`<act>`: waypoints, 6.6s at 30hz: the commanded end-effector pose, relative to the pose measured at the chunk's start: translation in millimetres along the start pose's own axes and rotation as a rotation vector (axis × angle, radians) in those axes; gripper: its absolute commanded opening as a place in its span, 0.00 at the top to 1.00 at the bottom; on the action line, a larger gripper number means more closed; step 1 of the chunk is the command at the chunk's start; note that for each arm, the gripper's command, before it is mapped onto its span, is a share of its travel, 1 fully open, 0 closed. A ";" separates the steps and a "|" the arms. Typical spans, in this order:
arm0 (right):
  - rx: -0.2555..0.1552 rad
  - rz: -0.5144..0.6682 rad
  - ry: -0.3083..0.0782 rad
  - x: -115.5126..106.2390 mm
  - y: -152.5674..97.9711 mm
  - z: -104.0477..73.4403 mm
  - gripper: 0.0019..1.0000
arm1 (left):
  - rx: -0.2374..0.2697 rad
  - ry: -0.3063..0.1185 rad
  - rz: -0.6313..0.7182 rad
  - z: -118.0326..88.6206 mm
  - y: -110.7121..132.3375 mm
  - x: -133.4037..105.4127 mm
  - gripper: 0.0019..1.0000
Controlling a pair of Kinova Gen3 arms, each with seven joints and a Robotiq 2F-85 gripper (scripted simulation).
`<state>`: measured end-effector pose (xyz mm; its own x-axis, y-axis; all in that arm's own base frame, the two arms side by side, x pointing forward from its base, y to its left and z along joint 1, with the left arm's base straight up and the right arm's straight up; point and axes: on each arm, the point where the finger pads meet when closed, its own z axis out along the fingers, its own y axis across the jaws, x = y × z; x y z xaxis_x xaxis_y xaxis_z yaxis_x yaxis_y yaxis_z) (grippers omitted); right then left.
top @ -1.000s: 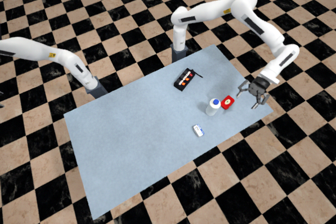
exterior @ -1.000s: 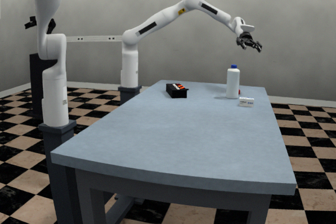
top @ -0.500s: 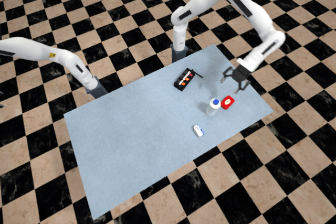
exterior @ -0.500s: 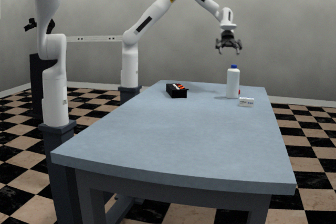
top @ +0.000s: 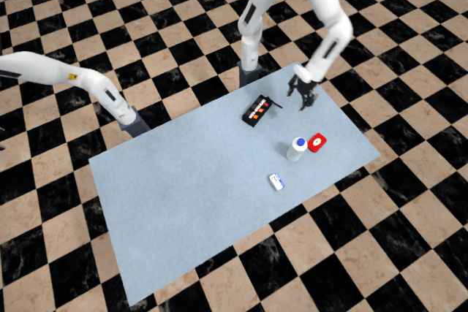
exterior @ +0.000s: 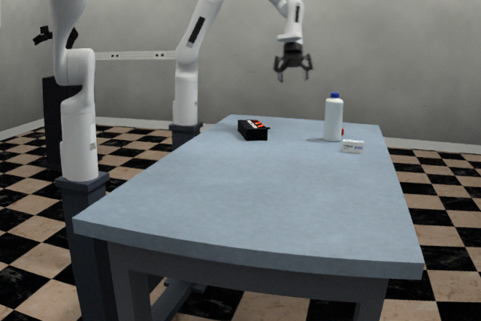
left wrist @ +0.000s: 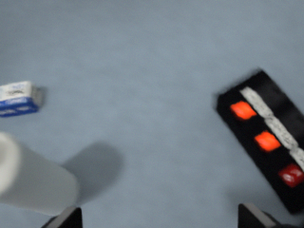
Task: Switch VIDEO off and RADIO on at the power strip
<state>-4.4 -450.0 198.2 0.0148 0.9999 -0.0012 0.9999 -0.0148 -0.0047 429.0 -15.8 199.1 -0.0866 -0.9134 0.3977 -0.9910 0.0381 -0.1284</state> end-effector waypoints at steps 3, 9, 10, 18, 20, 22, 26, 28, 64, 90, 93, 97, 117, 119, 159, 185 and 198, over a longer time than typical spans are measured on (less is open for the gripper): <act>-0.005 -0.008 0.001 0.0 1.5 -1.8 0.00 | 0.012 -0.139 0.104 -5.0 45.0 22.6 0.00; -0.005 -0.008 0.001 0.0 1.5 -1.8 0.00 | -0.008 -0.246 0.183 -0.2 84.2 28.2 0.00; -0.005 -0.008 0.001 0.0 1.5 -1.8 0.00 | -0.009 -0.256 0.191 0.1 87.9 28.7 0.00; -0.005 -0.008 0.001 0.0 1.5 -1.8 0.00 | -0.028 -0.337 0.249 4.2 118.3 33.4 0.00; -0.005 -0.008 0.001 0.0 1.5 -1.8 0.00 | -0.028 -0.343 0.254 4.4 120.3 33.6 0.00; -0.005 -0.008 0.001 0.0 1.5 -1.8 0.00 | -0.029 -0.348 0.258 4.6 122.1 33.8 0.00; -0.005 -0.008 0.001 0.0 1.5 -1.8 0.00 | -0.029 -0.361 0.269 5.0 126.5 34.4 0.00; -0.005 -0.008 0.001 0.0 1.5 -1.8 0.00 | -0.032 -0.363 0.271 5.1 128.2 34.5 0.00; -0.005 -0.008 0.001 0.0 1.5 -1.8 0.00 | -0.031 -0.359 0.275 5.6 127.2 36.2 0.00; -0.005 -0.008 0.001 0.0 1.5 -1.8 0.00 | -0.031 -0.359 0.275 5.6 127.2 36.2 0.00; -0.005 -0.008 0.001 0.0 1.5 -1.8 0.00 | -0.031 -0.359 0.275 5.6 127.2 36.2 0.00; -0.005 -0.008 0.001 0.0 1.5 -1.8 0.00 | -0.031 -0.359 0.275 5.6 127.2 36.2 0.00; 0.000 0.000 -0.002 -0.3 0.0 -0.6 0.00 | -0.076 -0.367 0.133 19.0 126.2 55.3 0.00; 0.000 0.000 -0.002 -0.3 0.0 -0.6 0.00 | -0.084 -0.373 0.095 22.3 125.9 60.0 0.00; 0.000 0.000 -0.002 -0.3 0.0 -0.6 0.00 | -0.109 -0.419 -0.106 39.9 124.3 85.9 0.00; 0.000 0.000 -0.002 -0.3 0.0 -0.6 0.00 | -0.166 -0.420 0.156 47.3 118.6 82.4 0.00; 0.000 0.000 -0.002 -0.3 0.0 -0.6 0.00 | -0.247 -0.405 0.483 57.1 113.9 79.3 0.00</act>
<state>-4.4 -450.0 198.2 0.0148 0.9999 -0.0012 0.9999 -0.0148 -0.0047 309.4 -107.2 167.7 -0.4463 -0.8942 -0.0343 -0.8949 0.4458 0.0223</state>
